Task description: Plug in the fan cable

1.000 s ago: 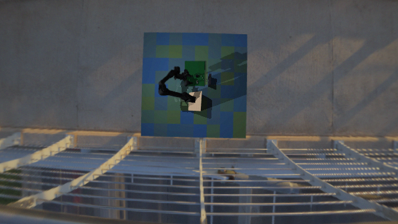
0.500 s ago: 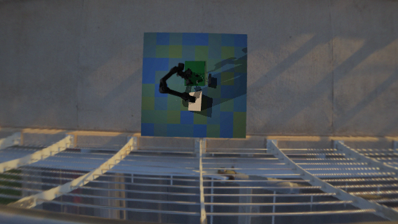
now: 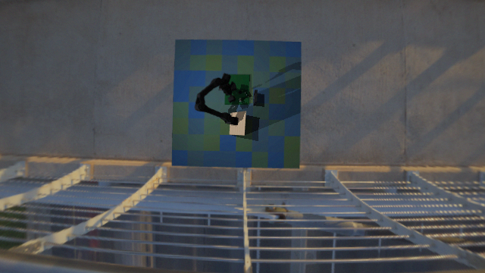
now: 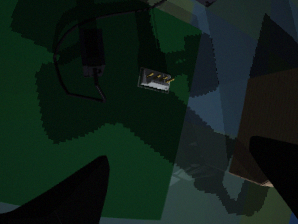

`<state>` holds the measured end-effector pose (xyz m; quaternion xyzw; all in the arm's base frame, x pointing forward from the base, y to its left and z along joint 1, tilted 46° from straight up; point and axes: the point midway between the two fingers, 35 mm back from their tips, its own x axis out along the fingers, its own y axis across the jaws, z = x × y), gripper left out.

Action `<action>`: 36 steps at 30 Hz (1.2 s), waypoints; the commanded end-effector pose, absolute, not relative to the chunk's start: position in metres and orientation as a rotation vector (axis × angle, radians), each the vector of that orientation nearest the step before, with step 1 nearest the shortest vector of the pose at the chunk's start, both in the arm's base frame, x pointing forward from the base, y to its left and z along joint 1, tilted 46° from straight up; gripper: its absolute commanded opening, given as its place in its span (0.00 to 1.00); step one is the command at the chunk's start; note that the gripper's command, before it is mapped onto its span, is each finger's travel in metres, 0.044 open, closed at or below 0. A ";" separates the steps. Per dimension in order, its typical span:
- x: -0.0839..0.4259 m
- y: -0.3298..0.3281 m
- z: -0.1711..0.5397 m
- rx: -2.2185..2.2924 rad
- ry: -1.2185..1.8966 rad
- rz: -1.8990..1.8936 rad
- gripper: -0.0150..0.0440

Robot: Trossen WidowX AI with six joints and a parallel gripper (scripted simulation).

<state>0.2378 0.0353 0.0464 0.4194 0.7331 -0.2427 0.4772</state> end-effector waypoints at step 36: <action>0.307 -0.076 0.045 1.458 1.759 -0.290 1.00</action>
